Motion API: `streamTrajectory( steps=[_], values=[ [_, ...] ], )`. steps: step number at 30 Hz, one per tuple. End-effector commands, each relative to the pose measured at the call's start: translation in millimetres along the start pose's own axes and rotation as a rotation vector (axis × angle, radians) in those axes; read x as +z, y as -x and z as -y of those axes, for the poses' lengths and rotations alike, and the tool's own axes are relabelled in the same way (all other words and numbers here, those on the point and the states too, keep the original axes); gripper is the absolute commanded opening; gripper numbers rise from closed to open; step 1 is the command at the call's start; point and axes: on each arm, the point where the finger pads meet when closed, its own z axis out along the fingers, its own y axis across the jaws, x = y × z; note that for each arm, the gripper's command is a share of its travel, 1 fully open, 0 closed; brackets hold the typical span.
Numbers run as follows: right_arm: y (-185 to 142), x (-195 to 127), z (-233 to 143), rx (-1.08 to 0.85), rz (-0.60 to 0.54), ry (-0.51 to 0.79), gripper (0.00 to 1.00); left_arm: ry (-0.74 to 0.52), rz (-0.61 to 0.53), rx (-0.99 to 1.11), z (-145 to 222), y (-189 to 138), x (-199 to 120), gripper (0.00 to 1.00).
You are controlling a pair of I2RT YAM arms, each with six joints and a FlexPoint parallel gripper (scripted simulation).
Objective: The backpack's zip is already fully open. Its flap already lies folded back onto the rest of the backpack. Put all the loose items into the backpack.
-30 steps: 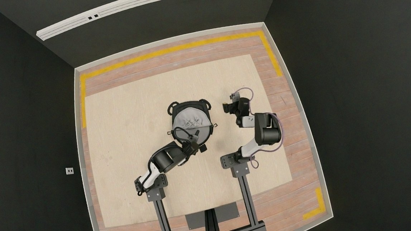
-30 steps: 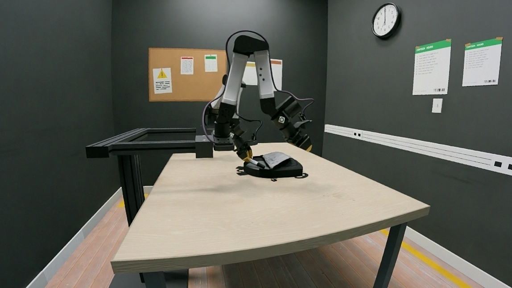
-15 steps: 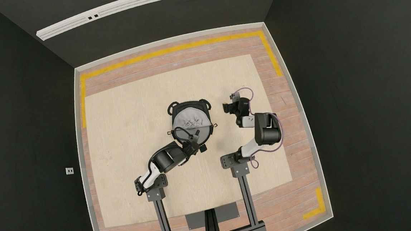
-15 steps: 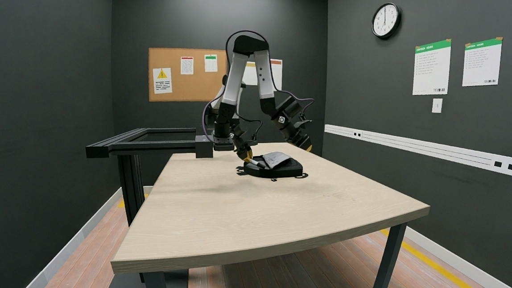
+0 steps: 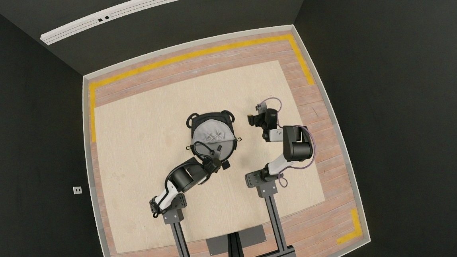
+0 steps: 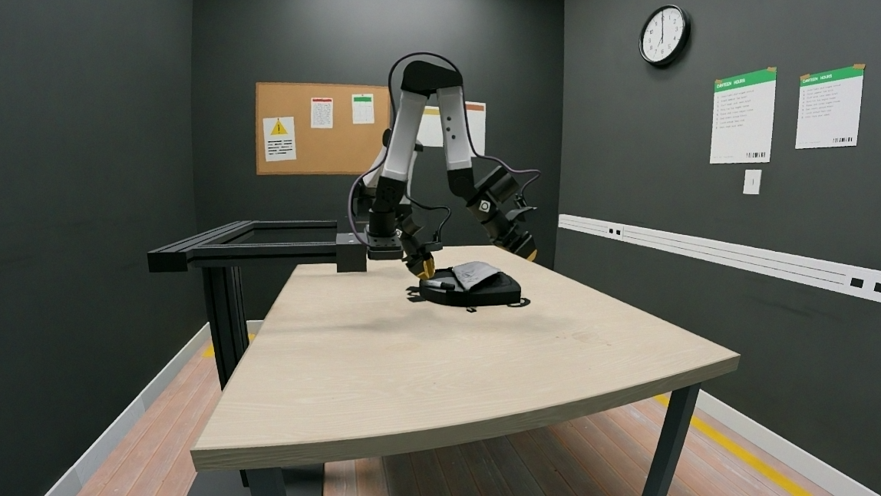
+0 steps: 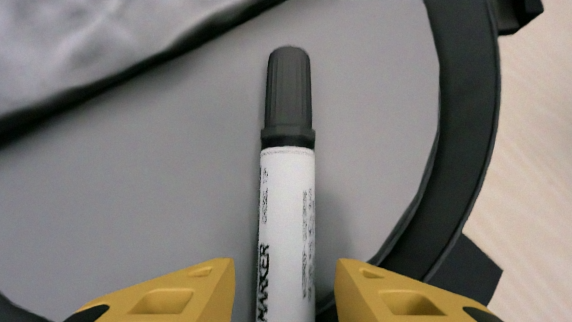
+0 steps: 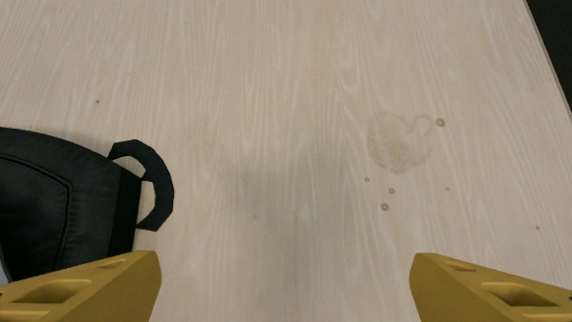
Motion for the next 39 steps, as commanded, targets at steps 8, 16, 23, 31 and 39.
streamTrajectory(
  steps=[8, 16, 23, 31, 39],
  values=[
    [6, -1, 0, -0.004, 0.016, -0.001, 0.90, -0.013, 0.024, -0.008, 5, 20, -20, 0.37],
    [6, -1, 0, -0.004, 0.016, -0.001, 0.90, -0.009, 0.024, -0.009, 3, 25, -28, 0.37],
    [6, -1, 0, -0.004, 0.016, -0.001, 0.90, -0.008, 0.019, -0.006, 3, 25, -25, 0.80],
    [6, -1, 0, -0.004, 0.016, -0.001, 0.90, -0.008, 0.019, -0.006, 3, 25, -25, 0.80],
    [6, -1, 0, -0.004, 0.016, -0.001, 0.90, -0.004, 0.023, -0.007, 3, 26, -41, 0.80]
  ],
)
